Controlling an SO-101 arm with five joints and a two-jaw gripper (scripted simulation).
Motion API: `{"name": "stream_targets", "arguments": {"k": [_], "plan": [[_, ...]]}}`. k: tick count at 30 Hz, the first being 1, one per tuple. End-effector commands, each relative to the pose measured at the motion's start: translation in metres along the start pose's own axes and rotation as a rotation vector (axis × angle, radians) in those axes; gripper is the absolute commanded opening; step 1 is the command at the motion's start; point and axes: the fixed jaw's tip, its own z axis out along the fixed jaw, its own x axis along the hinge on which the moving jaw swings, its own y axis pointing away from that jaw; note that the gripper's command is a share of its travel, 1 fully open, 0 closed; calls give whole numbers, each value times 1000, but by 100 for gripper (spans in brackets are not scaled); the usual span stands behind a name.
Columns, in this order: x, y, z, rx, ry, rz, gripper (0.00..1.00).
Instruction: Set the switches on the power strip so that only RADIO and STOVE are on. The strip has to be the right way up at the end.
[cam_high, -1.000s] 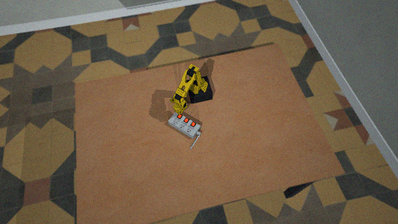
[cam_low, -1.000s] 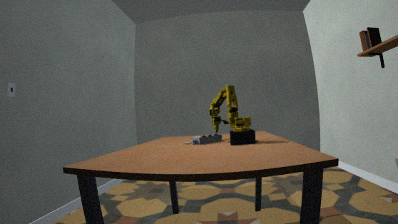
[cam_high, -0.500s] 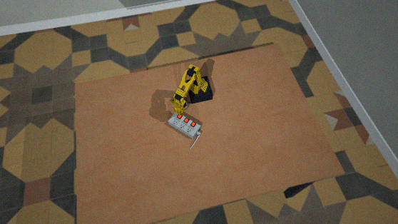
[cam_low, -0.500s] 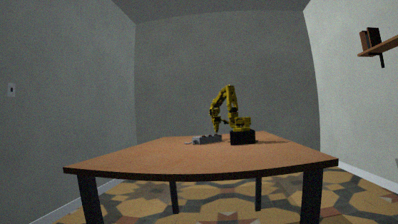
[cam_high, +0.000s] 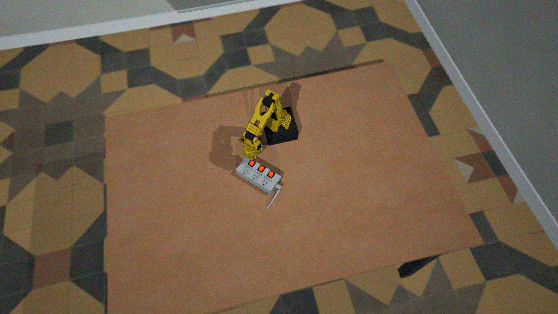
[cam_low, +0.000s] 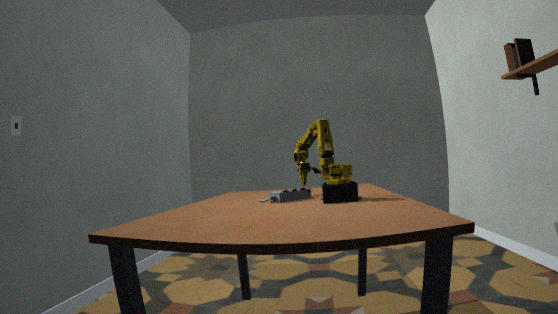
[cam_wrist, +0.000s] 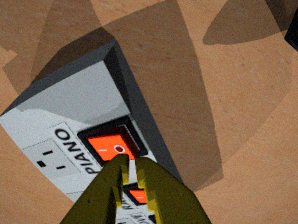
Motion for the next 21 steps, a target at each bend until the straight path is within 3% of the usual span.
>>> {"name": "stream_targets", "arguments": {"k": [1, 21], "plan": [[1, 3, -4, -15, 7, -7, 0], [5, 6, -8, -15, 7, -18, 0]]}}
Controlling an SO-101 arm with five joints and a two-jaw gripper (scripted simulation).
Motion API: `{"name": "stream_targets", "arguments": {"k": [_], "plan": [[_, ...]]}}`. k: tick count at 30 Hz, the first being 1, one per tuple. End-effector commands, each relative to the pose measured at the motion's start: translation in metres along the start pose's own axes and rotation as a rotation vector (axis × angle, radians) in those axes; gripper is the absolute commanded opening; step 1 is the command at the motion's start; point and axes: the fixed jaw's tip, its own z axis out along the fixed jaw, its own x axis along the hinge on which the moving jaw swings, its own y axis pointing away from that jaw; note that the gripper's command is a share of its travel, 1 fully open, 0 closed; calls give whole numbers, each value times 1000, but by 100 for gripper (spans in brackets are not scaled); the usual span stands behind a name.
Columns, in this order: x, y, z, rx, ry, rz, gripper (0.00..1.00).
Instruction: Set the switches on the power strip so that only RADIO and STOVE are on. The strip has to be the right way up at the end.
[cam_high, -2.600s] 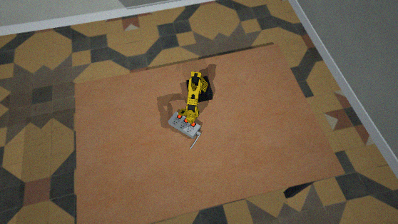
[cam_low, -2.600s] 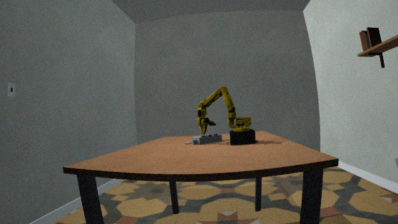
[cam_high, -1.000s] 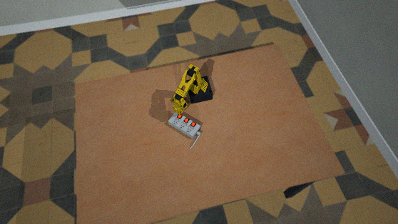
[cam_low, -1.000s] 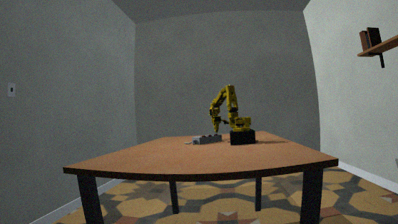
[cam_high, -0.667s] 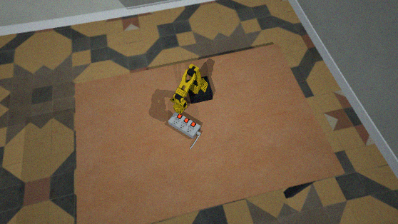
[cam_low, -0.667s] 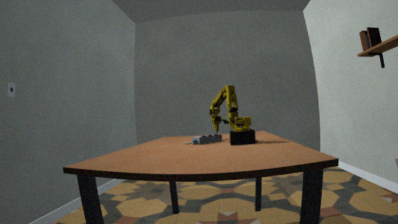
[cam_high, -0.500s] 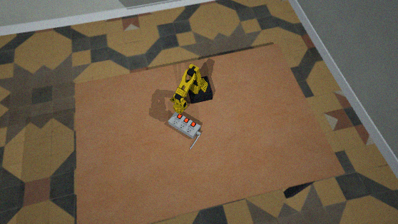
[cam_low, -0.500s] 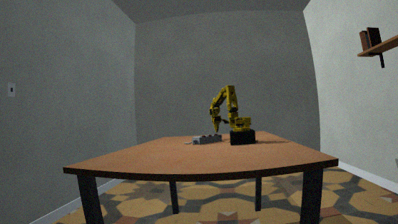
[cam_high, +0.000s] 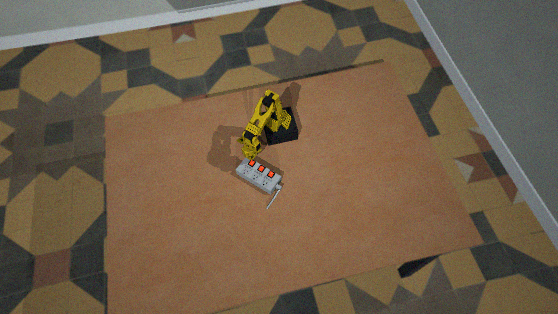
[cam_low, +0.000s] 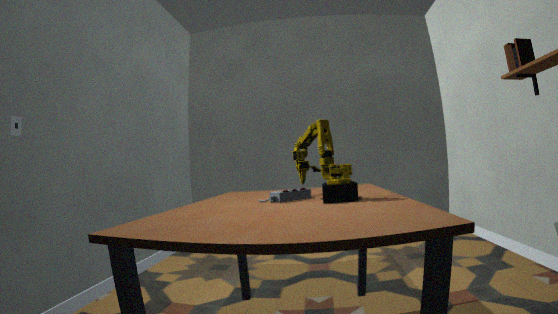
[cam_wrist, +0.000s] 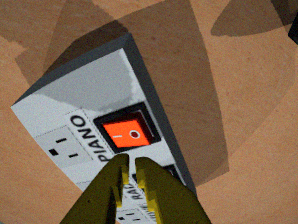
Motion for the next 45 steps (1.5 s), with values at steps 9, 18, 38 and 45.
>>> {"name": "stream_targets", "arguments": {"k": [9, 18, 38, 45], "plan": [[3, -2, 1, 2, 0, -25, 0], [3, -3, 2, 2, 0, -29, 0], [3, -3, 8, 2, 0, -29, 0], [3, -3, 10, 2, 0, -29, 0]]}}
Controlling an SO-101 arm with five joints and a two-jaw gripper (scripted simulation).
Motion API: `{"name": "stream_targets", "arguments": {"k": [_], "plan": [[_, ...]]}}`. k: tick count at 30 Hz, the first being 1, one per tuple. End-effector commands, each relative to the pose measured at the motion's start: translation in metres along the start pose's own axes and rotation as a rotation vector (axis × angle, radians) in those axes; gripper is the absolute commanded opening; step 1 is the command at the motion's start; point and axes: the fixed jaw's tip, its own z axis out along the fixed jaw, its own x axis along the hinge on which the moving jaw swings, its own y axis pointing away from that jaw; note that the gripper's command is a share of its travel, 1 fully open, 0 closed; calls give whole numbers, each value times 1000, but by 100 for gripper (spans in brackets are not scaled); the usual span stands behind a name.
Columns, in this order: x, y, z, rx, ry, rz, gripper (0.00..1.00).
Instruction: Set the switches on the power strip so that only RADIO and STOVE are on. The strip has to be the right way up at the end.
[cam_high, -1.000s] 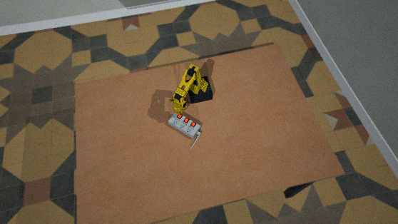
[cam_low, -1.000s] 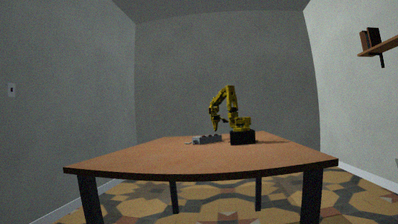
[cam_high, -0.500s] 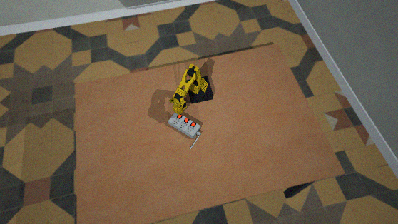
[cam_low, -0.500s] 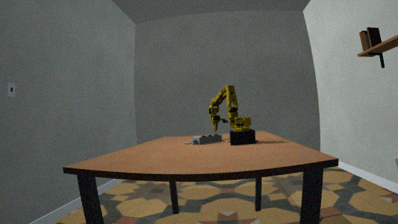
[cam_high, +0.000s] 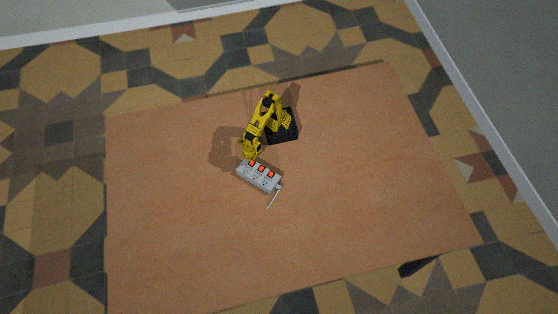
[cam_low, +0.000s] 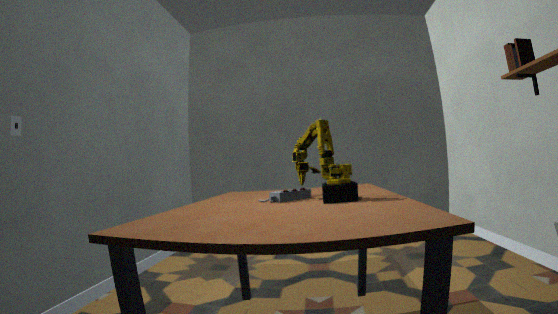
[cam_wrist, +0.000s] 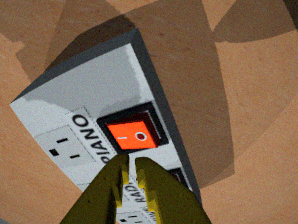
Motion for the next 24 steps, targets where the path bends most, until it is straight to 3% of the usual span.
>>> {"name": "stream_targets", "arguments": {"k": [1, 24], "plan": [[0, -6, 5, 26, -9, -20, 0], [-1, -12, 11, 26, -9, -22, 0]]}}
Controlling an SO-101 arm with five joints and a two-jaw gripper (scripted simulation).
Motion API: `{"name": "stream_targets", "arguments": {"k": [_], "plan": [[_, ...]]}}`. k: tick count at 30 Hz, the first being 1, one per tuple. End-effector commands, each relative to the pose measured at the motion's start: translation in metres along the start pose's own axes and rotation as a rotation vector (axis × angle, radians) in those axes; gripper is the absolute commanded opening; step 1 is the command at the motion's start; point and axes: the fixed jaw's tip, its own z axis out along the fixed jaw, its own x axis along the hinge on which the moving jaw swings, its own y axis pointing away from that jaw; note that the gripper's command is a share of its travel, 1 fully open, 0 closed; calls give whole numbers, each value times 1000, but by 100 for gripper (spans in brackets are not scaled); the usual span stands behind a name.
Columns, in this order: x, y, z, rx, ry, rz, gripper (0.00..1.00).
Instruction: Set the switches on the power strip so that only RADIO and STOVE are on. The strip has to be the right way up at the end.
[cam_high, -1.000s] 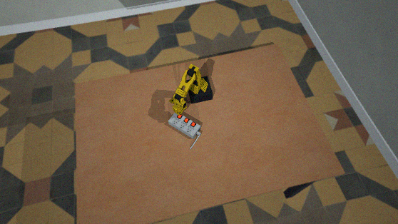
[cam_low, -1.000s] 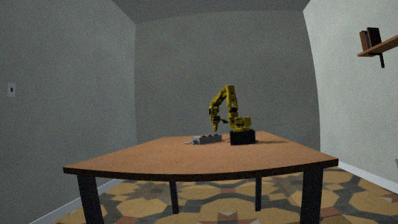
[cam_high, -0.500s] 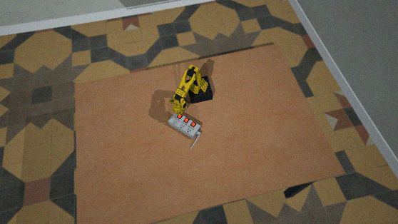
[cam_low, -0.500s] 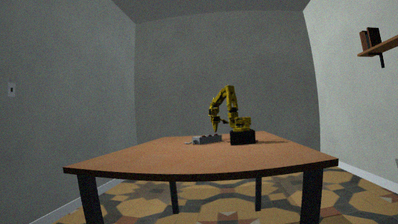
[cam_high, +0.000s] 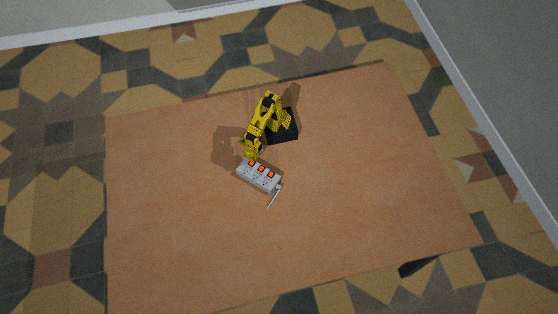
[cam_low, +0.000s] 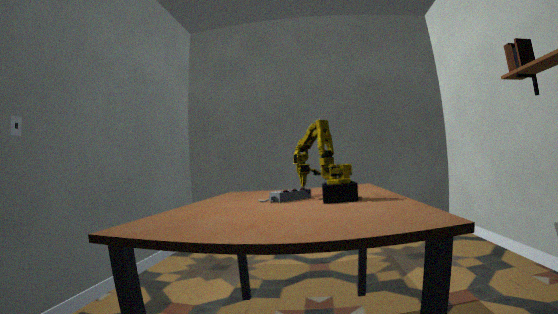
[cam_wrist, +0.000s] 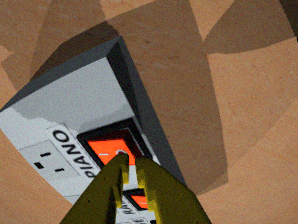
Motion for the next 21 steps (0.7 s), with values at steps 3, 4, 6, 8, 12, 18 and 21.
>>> {"name": "stream_targets", "arguments": {"k": [3, 4, 6, 8, 12, 18, 21], "plan": [[1, -4, 2, 12, -3, -20, 0], [1, -4, 2, 12, -3, -20, 0], [1, -3, 1, 12, -3, -20, 0], [2, -3, 0, 12, -3, -20, 0], [2, -2, 0, 12, -3, -19, 0], [2, -2, 0, 12, -3, -19, 0], [2, -3, 2, 12, -3, -20, 0]]}}
